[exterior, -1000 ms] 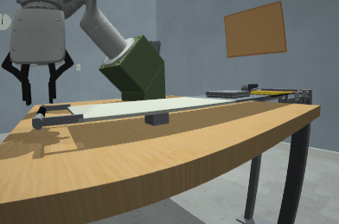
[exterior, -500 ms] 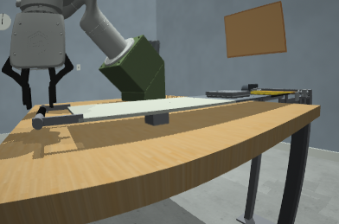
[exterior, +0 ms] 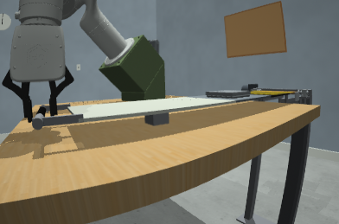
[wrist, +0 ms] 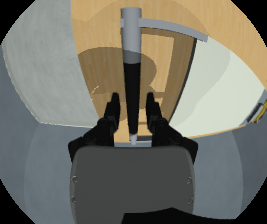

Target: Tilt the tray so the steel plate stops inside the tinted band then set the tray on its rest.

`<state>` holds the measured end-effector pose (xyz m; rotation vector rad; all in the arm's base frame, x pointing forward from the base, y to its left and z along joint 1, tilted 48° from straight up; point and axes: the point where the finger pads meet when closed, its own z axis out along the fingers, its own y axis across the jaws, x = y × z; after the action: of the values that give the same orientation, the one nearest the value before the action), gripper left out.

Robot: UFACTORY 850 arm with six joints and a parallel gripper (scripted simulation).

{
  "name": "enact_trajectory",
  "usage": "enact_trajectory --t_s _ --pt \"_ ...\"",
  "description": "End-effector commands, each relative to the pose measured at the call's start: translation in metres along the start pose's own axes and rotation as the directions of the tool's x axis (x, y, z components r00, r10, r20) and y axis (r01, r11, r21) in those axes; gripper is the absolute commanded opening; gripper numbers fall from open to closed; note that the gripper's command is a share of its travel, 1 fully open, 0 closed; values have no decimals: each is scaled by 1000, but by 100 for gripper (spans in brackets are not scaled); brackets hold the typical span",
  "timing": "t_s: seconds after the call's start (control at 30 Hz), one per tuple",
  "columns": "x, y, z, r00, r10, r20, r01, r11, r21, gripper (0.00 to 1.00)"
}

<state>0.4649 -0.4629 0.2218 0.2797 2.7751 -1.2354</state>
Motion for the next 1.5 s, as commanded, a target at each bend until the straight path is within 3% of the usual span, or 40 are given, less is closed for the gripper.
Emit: enact_trajectory --t_s 0.0,1.03,1.07,1.47 --pt "-1 0 6 1000 0 1 0 1000 1 40" --pt "-1 0 16 1000 0 1 0 1000 1 40" --pt "-1 0 16 1000 0 1 0 1000 1 0" --pt "-1 0 16 1000 0 1 0 1000 1 0"
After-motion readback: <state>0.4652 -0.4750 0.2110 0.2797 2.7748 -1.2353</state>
